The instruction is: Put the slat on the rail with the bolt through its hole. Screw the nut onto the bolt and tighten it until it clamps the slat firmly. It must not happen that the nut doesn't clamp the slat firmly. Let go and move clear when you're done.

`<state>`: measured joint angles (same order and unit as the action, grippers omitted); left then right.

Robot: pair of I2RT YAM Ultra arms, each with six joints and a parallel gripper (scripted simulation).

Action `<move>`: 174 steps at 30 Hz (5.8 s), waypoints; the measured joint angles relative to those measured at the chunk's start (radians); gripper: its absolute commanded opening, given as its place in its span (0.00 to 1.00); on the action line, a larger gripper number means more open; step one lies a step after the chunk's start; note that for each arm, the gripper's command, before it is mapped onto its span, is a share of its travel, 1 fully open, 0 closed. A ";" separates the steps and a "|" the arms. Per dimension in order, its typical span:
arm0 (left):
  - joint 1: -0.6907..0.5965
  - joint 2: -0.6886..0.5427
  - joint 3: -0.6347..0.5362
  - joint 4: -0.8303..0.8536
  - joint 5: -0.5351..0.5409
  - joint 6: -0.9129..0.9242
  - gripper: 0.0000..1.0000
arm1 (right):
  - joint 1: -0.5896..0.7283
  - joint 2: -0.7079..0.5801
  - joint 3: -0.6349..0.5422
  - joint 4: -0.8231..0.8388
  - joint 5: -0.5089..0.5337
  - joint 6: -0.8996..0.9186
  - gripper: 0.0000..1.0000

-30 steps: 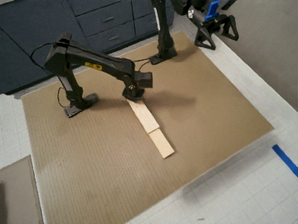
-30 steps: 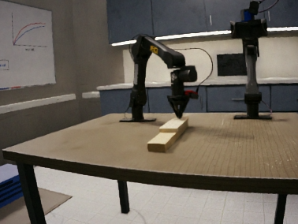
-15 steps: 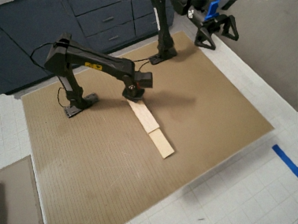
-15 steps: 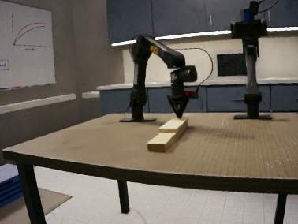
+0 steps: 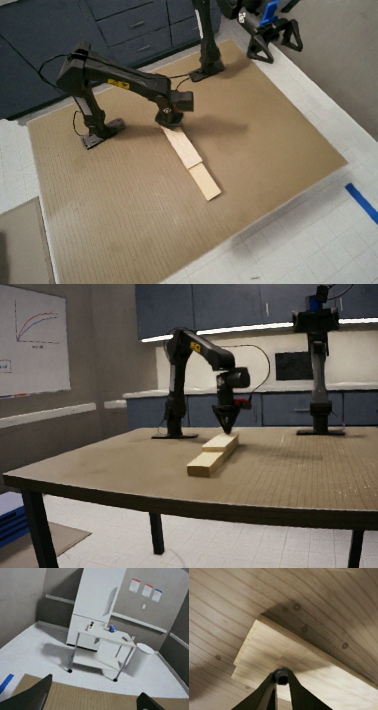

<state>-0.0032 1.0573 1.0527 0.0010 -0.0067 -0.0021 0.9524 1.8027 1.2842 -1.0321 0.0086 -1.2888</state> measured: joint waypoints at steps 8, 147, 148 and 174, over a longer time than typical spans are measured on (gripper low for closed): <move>0.000 0.000 0.000 0.000 0.000 0.000 1.00 | 0.000 0.000 0.000 0.000 0.000 0.000 0.12; 0.000 0.000 0.000 0.000 0.000 0.000 1.00 | 0.000 0.002 0.000 0.000 -0.007 3.204 0.12; 0.000 0.000 0.000 0.000 0.000 0.000 1.00 | 0.000 0.002 0.000 0.000 -0.007 3.204 0.12; 0.000 0.000 0.000 0.000 0.000 0.000 1.00 | 0.000 0.003 0.000 0.001 -0.007 3.204 0.34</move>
<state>-0.0032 1.0573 1.0527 0.0010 -0.0067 -0.0021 0.9524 1.8053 1.2842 -1.0313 0.0013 1.9152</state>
